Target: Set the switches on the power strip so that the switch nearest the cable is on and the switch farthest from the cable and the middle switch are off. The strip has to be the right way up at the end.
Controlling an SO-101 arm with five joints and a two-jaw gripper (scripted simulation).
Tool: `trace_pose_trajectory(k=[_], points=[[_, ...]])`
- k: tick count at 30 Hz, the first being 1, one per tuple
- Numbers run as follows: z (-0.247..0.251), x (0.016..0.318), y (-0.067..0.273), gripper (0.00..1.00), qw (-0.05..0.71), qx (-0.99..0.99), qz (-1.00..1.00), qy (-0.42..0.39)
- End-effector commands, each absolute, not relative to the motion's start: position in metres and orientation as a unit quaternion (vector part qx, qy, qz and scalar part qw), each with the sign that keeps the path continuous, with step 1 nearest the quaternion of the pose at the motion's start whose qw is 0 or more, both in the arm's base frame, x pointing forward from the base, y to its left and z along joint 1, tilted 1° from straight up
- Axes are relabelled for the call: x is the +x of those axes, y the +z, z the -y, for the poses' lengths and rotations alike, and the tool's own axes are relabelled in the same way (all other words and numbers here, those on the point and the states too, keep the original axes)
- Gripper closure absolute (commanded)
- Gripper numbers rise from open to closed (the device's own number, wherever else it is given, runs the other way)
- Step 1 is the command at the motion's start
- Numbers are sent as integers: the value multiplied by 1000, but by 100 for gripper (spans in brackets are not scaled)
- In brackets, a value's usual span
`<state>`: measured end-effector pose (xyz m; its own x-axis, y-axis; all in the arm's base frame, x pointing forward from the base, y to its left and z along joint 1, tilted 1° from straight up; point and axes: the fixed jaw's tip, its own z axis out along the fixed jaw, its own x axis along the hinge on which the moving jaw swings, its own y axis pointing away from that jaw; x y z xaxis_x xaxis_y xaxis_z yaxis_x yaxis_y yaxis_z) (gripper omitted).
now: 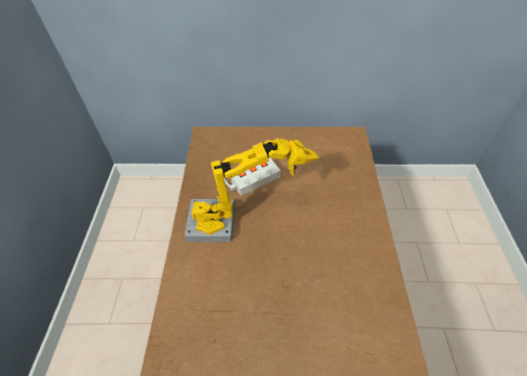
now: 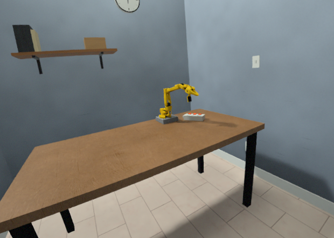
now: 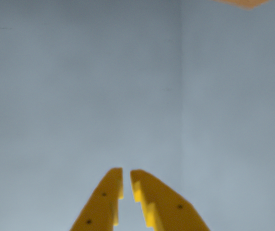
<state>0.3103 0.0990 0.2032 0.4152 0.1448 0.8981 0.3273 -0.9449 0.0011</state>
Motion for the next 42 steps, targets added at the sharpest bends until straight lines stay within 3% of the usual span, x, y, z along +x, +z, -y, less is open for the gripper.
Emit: trace_pose_trajectory(k=[1, 11, 25, 42], points=[[-113, 285, 205, 100, 61, -834, 240, -493], [-135, 228, 209, 100, 7, -767, 464, -443], [-140, 172, 208, 100, -33, -648, 654, -389], [-135, 134, 205, 100, -54, -535, 768, -349]])
